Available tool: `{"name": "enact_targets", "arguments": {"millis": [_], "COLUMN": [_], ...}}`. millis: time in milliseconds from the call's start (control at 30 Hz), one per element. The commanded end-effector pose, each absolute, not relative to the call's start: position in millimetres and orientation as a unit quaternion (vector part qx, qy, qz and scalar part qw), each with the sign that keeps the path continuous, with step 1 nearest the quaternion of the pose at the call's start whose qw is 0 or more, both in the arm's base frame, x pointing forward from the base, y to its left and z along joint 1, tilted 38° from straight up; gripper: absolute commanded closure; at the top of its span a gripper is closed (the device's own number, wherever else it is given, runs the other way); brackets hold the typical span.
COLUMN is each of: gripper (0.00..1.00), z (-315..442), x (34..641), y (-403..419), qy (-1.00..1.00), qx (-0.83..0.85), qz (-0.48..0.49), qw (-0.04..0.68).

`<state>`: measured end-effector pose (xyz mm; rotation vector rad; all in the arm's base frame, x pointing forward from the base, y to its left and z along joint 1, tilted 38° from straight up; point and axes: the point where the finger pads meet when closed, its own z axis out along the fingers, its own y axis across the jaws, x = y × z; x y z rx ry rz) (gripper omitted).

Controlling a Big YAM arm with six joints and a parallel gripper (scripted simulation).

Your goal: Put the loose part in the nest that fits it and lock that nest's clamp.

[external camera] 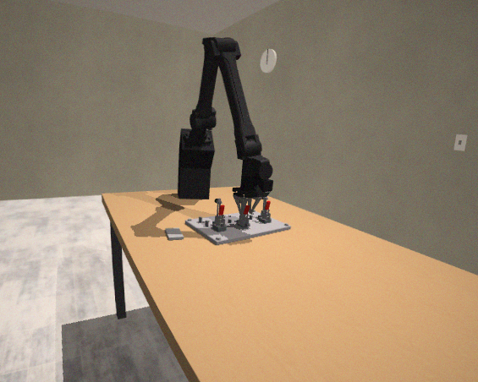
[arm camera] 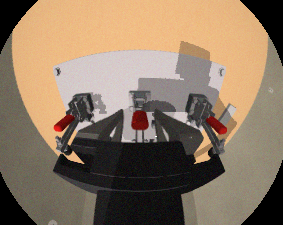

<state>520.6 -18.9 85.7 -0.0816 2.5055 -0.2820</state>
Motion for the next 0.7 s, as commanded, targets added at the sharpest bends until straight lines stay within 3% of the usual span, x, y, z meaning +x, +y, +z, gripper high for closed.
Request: {"name": "enact_targets", "arguments": {"millis": [0,667], "gripper": [0.55,0.55], "z": [99.5,102.9], "x": [536.4,534.0], "y": [-22.1,-23.0], "qy": [0.939,0.942], "qx": [-0.029,-0.03], "qz": [-0.108,-0.108], "qw": [0.324,0.316]}}
